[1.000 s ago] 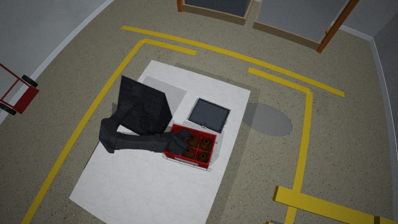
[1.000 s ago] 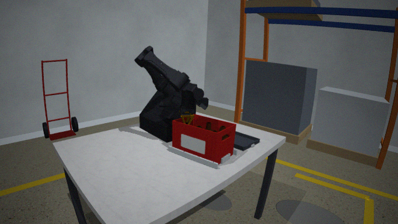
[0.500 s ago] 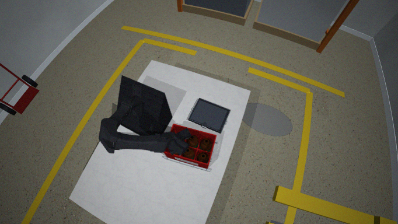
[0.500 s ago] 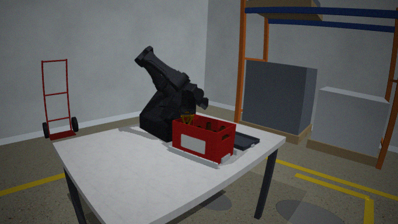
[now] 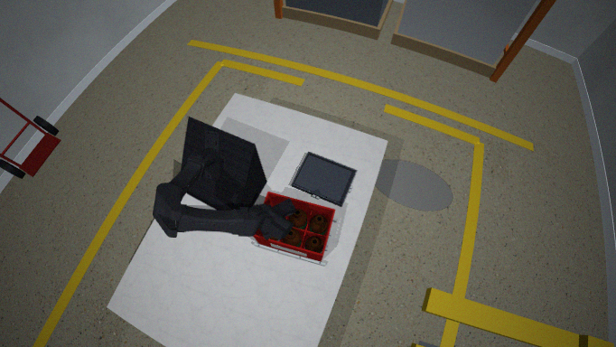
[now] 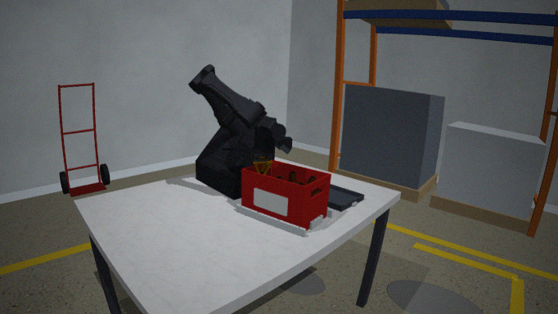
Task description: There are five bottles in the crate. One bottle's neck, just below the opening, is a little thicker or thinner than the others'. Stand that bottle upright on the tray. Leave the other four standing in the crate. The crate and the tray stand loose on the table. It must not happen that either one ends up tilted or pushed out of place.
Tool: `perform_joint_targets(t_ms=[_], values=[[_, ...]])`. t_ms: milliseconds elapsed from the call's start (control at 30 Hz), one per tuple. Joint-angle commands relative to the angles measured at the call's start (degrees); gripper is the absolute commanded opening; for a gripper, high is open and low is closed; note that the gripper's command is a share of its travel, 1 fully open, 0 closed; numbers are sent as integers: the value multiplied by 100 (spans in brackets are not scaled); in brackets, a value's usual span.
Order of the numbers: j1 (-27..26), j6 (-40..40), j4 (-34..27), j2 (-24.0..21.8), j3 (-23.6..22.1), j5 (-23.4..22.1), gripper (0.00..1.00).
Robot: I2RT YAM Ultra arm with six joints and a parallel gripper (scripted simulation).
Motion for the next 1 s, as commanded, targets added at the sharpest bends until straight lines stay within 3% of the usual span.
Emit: perform_joint_targets(t_ms=[0,267,300,967], values=[[54,-22,62,49,-21,-75,61],[54,-22,62,49,-21,-75,61],[54,-22,62,49,-21,-75,0],[64,-19,7,49,-21,-75,0]])
